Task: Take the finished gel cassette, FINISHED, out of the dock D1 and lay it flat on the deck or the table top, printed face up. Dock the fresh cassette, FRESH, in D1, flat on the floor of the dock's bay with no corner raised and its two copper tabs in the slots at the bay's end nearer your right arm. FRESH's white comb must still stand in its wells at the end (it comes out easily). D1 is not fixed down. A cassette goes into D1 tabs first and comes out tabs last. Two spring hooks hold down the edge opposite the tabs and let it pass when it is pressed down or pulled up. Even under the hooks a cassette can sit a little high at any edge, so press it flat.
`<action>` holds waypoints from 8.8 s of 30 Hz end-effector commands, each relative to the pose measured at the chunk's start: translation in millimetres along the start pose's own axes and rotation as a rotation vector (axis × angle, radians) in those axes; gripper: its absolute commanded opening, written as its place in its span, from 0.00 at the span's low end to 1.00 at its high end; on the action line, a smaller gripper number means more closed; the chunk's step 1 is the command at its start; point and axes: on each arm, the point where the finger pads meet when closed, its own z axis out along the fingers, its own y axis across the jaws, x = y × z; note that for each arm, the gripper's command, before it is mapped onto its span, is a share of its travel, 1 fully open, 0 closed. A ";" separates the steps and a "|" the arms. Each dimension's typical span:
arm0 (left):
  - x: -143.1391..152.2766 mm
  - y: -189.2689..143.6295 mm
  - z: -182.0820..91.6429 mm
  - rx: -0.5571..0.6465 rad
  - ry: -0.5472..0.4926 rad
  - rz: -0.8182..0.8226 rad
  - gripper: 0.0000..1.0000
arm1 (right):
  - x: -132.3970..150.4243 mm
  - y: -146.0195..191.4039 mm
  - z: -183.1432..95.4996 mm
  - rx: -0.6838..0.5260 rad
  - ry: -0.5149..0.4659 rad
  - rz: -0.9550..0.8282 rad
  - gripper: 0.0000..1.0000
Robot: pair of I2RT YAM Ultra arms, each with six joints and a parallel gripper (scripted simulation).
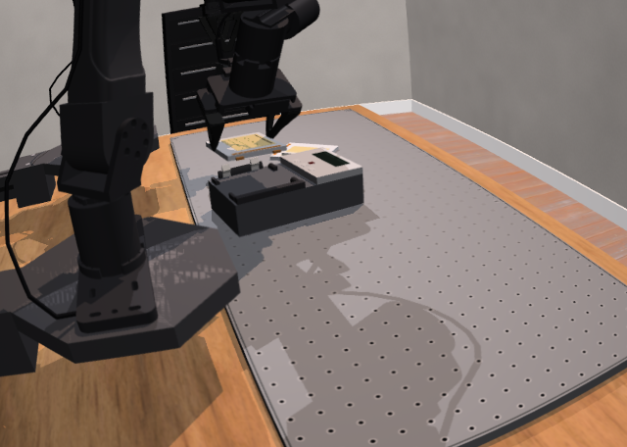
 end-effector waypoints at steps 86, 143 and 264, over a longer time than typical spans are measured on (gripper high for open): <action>2.1 -0.4 -7.1 0.001 -0.024 -0.001 1.00 | 169.7 -99.3 -104.1 0.662 -0.018 1.155 0.00; 2.1 -0.4 -7.1 0.001 -0.024 -0.001 1.00 | 297.8 -69.1 -154.2 0.934 -0.119 1.655 0.00; 2.1 -0.4 -7.1 0.001 -0.024 -0.001 1.00 | 330.5 -66.8 -119.1 0.969 -0.068 1.666 0.00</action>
